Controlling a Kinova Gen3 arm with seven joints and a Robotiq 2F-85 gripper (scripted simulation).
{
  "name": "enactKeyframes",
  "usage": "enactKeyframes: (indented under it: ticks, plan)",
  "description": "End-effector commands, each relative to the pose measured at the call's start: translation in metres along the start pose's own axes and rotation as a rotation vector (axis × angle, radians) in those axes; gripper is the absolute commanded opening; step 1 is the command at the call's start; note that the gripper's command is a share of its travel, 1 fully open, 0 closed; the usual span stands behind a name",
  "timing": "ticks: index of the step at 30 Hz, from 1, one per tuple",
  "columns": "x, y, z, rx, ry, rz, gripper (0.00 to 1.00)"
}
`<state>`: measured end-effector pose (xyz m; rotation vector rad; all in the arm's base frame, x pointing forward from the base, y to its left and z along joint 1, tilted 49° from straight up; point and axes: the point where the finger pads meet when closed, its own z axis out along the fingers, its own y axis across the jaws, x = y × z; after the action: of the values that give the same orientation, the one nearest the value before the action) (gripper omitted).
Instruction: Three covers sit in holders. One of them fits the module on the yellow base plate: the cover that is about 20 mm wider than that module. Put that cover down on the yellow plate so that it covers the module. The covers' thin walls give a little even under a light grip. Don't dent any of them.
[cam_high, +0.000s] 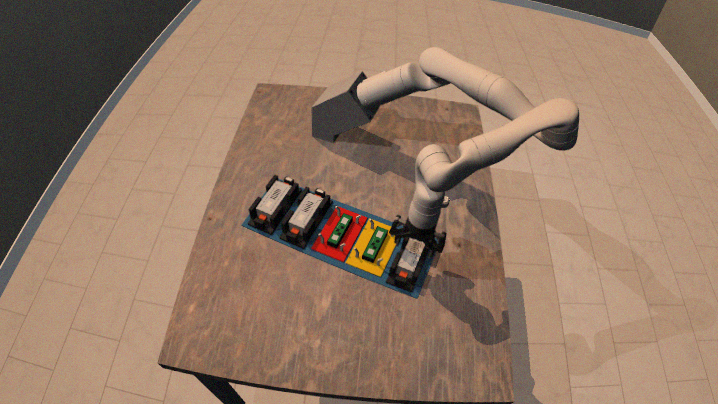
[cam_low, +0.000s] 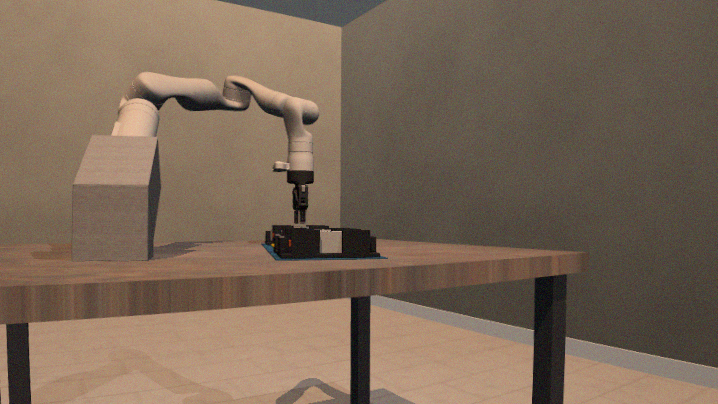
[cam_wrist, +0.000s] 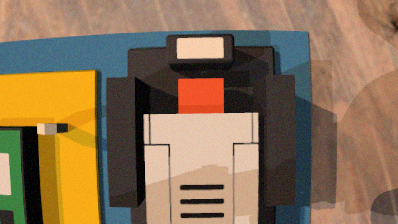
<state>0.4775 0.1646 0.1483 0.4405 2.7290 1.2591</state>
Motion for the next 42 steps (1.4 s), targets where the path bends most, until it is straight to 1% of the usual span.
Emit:
enactKeyframes:
  ticks: [1, 4, 14, 21, 31, 38, 42]
  plan:
    - [-0.001, 0.0, -0.001, 0.0, -0.002, 0.0, 1.0]
    - [-0.001, 0.0, -0.001, 0.0, -0.002, 0.0, 1.0]
    - [-0.001, 0.0, 0.009, 0.0, -0.002, 0.0, 1.0]
    - [-0.001, 0.0, 0.009, 0.0, -0.002, 0.0, 1.0]
    - [-0.001, 0.0, 0.019, 0.0, -0.002, 0.0, 1.0]
    - [-0.001, 0.0, 0.019, 0.0, -0.002, 0.0, 1.0]
    - [-0.001, 0.0, 0.023, 0.0, -0.002, 0.0, 1.0]
